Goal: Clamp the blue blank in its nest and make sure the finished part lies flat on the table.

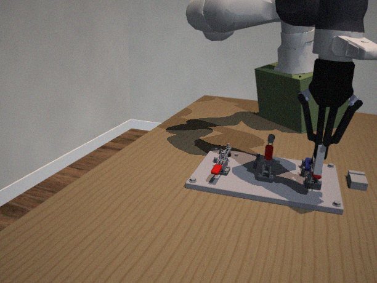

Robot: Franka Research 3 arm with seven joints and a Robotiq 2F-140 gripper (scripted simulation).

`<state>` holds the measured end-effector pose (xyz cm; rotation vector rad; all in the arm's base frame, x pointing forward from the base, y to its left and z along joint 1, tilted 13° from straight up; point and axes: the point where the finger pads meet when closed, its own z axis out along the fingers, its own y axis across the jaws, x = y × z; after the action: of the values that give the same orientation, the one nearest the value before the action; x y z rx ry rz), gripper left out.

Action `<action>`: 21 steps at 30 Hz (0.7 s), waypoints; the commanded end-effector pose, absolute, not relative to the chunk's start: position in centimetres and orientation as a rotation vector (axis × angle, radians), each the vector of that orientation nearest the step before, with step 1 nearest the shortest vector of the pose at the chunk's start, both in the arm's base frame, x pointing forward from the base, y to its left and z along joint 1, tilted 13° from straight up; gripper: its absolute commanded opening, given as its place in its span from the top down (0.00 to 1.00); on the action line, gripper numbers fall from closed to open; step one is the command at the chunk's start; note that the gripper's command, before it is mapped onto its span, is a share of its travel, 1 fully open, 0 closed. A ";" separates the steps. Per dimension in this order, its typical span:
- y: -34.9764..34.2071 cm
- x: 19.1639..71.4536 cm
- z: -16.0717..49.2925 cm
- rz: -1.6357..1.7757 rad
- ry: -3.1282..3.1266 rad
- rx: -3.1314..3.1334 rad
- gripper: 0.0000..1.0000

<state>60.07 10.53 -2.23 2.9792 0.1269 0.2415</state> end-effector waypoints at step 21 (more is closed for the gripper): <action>10.5 60.2 -2.5 0.243 0.129 2.980 1.00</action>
<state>60.12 10.51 -2.43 2.9795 0.1263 0.2420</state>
